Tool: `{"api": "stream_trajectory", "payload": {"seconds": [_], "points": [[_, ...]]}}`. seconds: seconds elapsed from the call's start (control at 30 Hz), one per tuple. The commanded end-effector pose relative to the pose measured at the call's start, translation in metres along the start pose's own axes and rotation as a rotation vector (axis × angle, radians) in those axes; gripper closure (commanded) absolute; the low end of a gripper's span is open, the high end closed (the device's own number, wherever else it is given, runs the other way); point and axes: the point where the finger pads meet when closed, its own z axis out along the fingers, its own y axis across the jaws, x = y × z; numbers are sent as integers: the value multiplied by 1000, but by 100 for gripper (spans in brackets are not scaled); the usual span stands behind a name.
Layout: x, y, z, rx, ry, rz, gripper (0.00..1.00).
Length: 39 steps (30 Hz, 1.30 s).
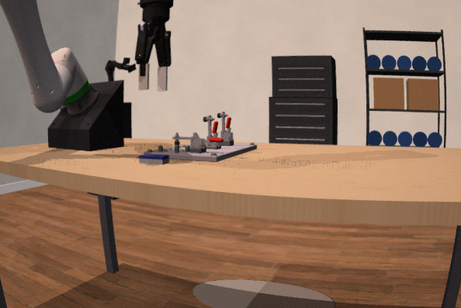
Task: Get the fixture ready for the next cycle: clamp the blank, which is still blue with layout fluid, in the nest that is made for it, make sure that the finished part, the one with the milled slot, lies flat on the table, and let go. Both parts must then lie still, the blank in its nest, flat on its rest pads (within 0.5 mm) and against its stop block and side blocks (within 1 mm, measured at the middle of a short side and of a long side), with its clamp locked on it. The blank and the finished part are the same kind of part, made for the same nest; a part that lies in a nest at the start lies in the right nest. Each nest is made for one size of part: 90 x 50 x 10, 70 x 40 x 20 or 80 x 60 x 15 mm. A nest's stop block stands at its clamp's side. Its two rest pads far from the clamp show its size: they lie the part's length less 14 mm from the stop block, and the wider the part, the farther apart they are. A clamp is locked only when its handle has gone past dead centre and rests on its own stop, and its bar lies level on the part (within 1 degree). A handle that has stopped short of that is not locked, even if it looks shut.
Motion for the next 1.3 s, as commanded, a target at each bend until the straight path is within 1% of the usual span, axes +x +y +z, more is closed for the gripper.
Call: {"api": "stream_trajectory", "payload": {"seconds": [0.0, 0.27, 0.47, 1.27], "points": [[0, 0, 0, 0, 0, 0, 42], [0, 0, 0, 0, 0, -6, 42], [0, 0, 0, 0, 0, -75, 42], [0, 0, 0, 0, 0, -76, 42]]}}
